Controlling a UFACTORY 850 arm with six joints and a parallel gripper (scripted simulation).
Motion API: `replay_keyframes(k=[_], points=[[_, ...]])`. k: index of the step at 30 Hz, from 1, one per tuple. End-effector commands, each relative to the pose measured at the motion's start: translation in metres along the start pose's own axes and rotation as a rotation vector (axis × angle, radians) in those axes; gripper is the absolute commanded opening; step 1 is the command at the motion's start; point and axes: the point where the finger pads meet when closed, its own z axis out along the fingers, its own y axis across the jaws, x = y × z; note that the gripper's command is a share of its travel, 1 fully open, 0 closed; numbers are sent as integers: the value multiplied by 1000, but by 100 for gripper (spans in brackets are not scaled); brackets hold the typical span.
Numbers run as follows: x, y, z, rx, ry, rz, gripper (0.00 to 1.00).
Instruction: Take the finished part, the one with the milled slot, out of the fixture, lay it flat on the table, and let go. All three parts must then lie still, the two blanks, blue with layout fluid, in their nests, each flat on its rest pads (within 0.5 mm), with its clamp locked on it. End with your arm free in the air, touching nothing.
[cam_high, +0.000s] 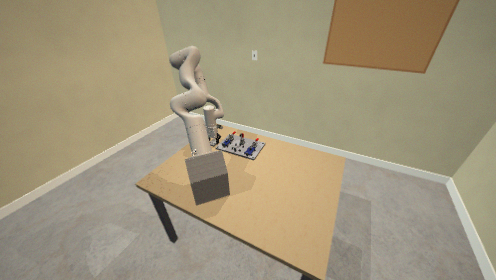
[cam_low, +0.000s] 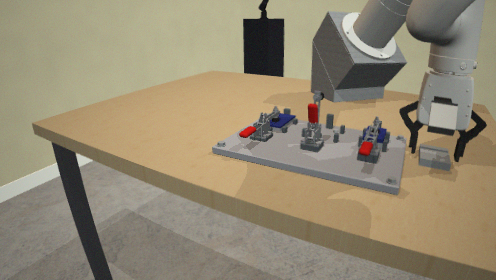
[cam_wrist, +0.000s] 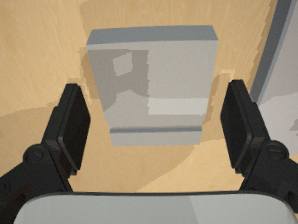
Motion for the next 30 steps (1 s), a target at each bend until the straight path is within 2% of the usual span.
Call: replay_keyframes(k=[1, 6, 15, 30], points=[[0, 0, 0, 0, 0, 0, 95], [0, 0, -4, 0, 0, 0, 95], [0, 0, -22, 0, 0, 0, 95], [0, 0, -82, 0, 0, 0, 95]])
